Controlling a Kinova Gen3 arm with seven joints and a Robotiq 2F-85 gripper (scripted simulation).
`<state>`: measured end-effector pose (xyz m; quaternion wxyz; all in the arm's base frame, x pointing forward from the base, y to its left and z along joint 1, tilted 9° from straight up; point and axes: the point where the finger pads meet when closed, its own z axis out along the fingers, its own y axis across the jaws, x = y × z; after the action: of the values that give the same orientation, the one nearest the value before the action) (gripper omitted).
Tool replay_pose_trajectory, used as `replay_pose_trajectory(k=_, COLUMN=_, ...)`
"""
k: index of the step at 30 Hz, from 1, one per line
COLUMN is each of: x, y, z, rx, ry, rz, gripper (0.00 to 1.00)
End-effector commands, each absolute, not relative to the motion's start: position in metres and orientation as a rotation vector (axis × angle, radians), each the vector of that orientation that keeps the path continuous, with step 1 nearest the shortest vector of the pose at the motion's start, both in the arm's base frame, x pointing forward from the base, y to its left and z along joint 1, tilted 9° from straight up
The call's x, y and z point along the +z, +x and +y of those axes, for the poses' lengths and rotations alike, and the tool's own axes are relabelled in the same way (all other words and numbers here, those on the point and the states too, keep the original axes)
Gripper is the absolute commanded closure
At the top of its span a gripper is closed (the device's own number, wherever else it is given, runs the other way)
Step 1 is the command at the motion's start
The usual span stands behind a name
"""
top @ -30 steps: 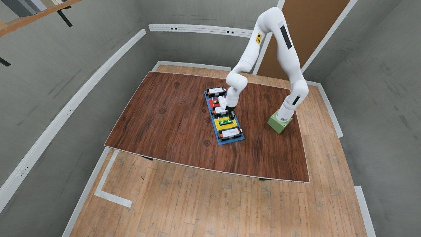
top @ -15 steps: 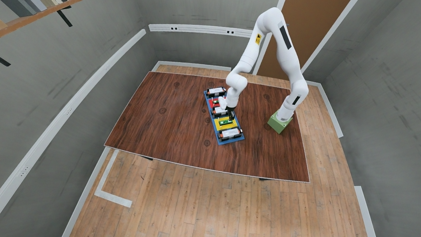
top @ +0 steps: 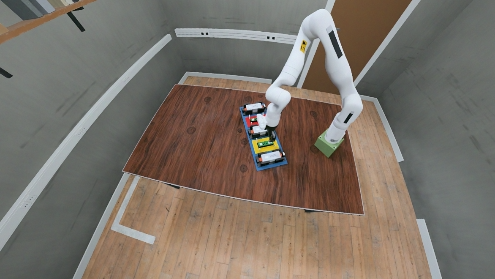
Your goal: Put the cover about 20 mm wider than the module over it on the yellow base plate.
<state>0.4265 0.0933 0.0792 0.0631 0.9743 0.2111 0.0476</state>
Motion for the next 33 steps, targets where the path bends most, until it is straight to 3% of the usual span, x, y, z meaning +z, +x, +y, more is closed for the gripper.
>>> replay_pose_trajectory(k=1, x=0.080, y=0.427, z=0.094, rx=0.146, ry=2.943, rz=0.638, gripper=0.00)
replay_pose_trajectory(k=13, x=0.080, y=0.427, z=0.094, rx=0.146, ry=2.943, rz=0.638, gripper=0.00)
replay_pose_trajectory(k=23, x=0.087, y=0.451, z=0.039, rx=0.146, ry=2.943, rz=0.638, gripper=0.00)
replay_pose_trajectory(k=33, x=0.089, y=0.459, z=0.023, rx=0.146, ry=2.943, rz=0.638, gripper=0.00)
